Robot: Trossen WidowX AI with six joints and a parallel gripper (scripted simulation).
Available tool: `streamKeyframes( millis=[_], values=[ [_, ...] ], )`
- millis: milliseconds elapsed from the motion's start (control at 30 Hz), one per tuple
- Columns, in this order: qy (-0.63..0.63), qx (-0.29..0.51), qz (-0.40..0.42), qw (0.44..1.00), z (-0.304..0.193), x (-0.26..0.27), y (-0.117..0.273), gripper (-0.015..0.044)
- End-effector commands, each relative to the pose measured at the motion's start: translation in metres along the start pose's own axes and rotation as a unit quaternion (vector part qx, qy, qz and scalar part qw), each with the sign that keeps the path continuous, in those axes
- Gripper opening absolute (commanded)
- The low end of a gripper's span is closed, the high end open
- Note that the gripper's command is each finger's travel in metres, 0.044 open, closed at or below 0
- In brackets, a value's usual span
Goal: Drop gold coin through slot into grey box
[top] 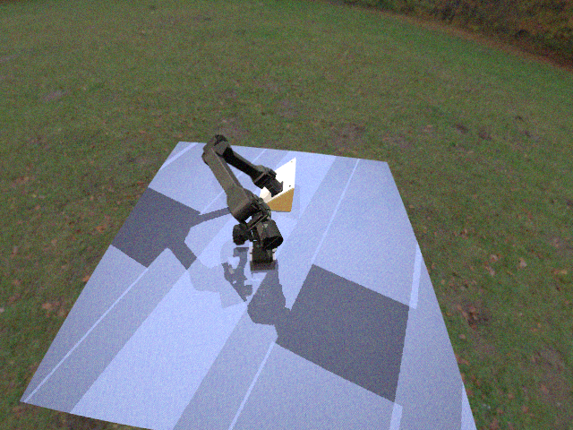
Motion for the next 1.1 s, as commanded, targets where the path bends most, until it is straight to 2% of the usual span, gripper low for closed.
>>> streamKeyframes(
  millis=[0,633,833,1067],
  values=[
    [0.003,-0.002,-0.001,1.0,0.0002,-0.0011,-0.0027,0.0],
    [0.004,-0.002,-0.001,1.0,-0.0001,-0.0007,-0.0107,0.0],
    [0.0,0.0,0.0,1.0,0.0001,0.0,-0.0084,0.0157],
    [0.0,0.0,0.0,1.0,0.0001,0.0,-0.0084,0.0161]
  ],
)
Point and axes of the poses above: the point midway between the two fingers, 35 mm back from their tips, its own y axis back along the fingers, its own x axis across the jaws, z = x × y, the point moved 3 cm from there along y, back along the fingers, and after that the axes turned 2 degrees about y, right-handed, at the moved point
